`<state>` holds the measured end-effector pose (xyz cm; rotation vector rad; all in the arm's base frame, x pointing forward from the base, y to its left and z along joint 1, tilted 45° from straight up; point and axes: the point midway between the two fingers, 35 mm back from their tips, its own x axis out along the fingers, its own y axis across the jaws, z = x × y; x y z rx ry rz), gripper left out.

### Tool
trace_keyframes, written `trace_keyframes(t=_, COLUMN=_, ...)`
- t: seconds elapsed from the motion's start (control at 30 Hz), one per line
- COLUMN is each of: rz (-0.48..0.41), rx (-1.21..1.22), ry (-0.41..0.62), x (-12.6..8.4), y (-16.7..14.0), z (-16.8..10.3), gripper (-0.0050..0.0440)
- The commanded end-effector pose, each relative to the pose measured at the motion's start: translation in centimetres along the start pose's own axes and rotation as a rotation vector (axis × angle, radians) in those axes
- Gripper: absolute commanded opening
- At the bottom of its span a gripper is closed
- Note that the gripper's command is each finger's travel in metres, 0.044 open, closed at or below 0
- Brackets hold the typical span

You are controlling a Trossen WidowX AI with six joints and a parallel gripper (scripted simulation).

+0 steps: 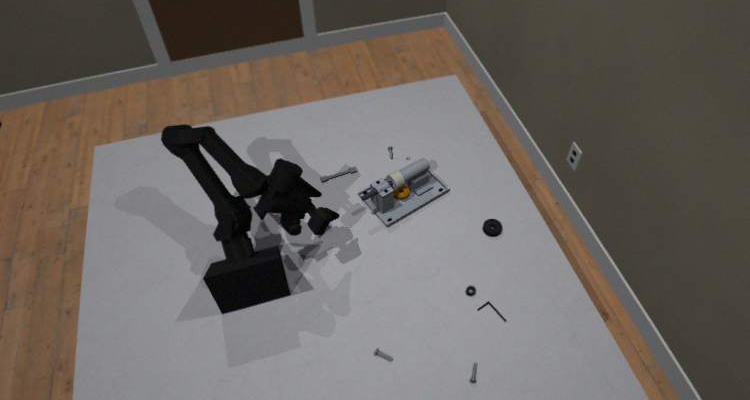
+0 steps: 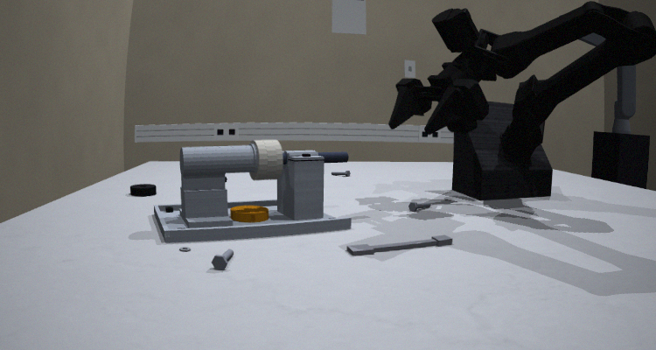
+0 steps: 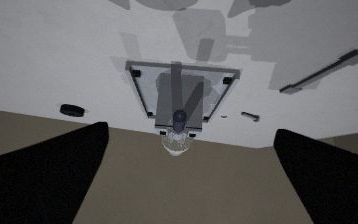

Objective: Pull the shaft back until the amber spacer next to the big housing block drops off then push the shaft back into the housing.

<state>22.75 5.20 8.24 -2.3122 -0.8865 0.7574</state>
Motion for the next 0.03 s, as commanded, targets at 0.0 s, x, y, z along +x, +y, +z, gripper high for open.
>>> trace_keyframes(t=0.0, rz=0.005, rx=-0.030, ry=0.017, x=-0.19, y=-0.01, z=-0.92, gripper=0.0440)
